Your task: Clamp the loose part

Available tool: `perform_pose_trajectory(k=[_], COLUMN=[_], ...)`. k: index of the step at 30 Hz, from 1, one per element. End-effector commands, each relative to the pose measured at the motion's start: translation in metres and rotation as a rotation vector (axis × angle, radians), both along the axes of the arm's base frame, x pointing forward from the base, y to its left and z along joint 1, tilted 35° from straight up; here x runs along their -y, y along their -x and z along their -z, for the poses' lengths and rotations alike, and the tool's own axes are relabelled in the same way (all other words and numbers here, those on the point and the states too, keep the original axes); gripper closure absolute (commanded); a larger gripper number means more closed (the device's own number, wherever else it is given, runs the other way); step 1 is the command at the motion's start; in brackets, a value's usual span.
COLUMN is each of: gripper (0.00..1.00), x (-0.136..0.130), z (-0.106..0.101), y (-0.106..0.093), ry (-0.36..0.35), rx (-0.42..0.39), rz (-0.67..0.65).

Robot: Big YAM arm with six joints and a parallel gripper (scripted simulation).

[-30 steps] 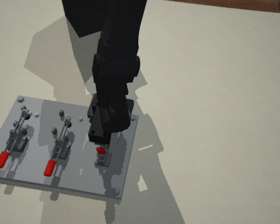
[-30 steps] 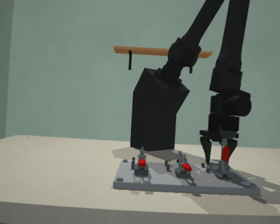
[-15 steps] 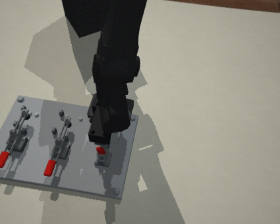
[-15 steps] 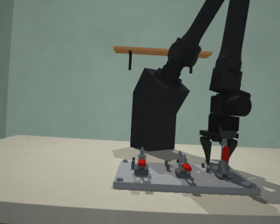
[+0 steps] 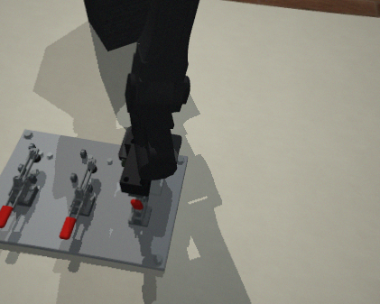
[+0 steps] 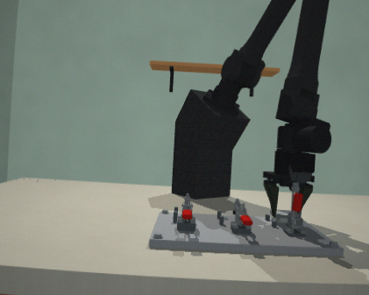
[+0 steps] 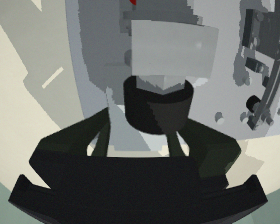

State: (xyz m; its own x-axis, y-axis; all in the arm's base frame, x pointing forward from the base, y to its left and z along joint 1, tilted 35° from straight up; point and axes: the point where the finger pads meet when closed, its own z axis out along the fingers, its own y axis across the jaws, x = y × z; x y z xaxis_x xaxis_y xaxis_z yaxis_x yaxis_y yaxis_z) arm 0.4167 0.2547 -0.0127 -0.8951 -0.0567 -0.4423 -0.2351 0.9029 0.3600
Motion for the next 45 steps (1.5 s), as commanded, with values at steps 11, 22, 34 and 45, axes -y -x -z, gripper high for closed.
perform_pose_trajectory(k=[11,22,34,45], gripper=[1.0,1.0,1.0,1.0], x=[-0.0054,-0.0046,-0.0049,-0.0042], z=[0.0016,0.0031,0.002,0.0041], y=[0.0025,0.0043,0.0034,0.005], ry=[-0.003,-0.002,-0.004,-0.002], rx=[0.007,0.004,0.007,0.004], rz=[-0.005,-0.005,-0.005,-0.005])
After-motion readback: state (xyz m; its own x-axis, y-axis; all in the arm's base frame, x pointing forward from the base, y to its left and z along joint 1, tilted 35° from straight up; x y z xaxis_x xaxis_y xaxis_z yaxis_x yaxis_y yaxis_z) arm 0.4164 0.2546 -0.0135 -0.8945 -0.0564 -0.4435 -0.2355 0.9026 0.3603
